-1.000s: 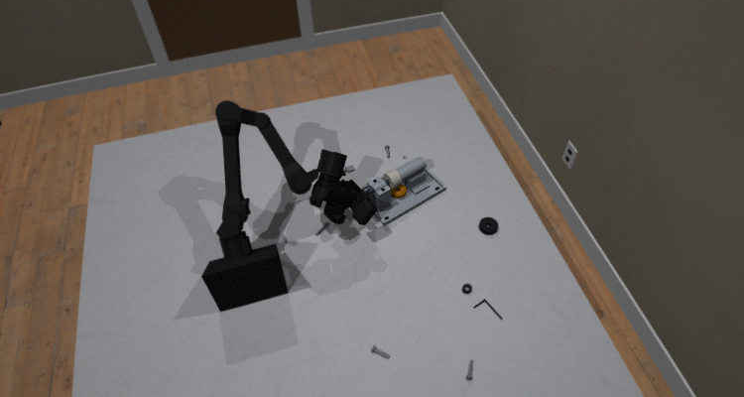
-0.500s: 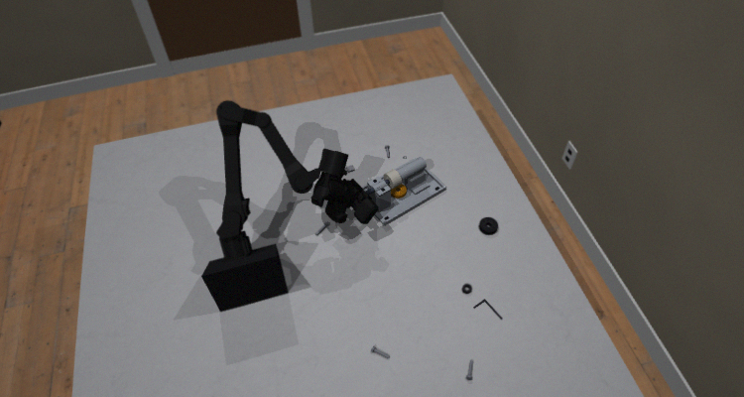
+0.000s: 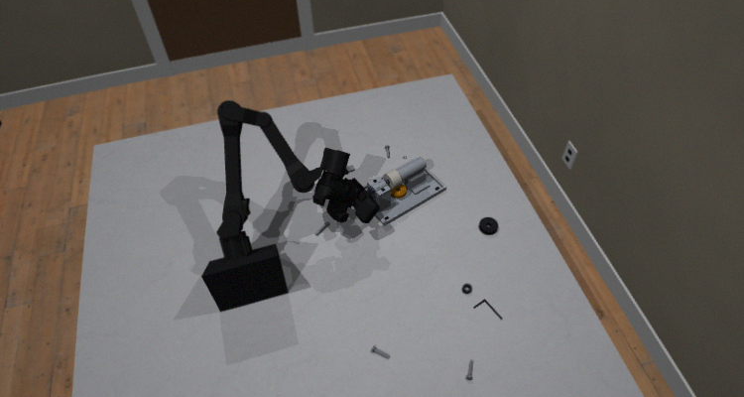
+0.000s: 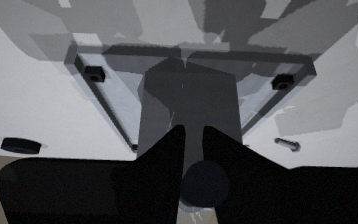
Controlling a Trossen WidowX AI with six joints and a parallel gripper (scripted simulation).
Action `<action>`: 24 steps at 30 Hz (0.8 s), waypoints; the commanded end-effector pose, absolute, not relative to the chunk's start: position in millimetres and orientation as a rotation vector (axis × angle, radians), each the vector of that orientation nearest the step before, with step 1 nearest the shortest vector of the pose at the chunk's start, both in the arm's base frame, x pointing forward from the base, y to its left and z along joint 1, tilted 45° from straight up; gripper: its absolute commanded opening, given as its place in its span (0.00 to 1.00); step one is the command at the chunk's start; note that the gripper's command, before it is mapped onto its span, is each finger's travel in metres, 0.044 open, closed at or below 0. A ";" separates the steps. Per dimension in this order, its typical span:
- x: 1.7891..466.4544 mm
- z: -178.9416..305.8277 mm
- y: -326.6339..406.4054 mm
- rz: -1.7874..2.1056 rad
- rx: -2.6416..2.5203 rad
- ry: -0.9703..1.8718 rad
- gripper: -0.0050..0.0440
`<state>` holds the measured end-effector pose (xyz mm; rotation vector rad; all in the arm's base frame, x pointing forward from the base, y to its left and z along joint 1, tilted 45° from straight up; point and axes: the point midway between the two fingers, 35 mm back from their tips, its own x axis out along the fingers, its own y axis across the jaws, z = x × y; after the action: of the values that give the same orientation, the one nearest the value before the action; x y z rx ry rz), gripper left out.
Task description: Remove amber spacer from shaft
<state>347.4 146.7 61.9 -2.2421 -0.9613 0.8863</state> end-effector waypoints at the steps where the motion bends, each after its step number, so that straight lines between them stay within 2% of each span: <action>1: 357.4 71.5 146.2 0.850 -2.258 -0.960 0.00; 10: 357.9 71.4 146.8 0.851 -2.258 -0.960 0.00; 11: 352.2 69.6 145.4 0.858 -2.255 -0.964 0.15; 13: 352.2 69.6 145.4 0.858 -2.255 -0.964 0.15; 24: 352.2 69.6 145.4 0.858 -2.255 -0.964 0.69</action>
<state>347.6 147.3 62.0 -2.2396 -0.9630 0.8883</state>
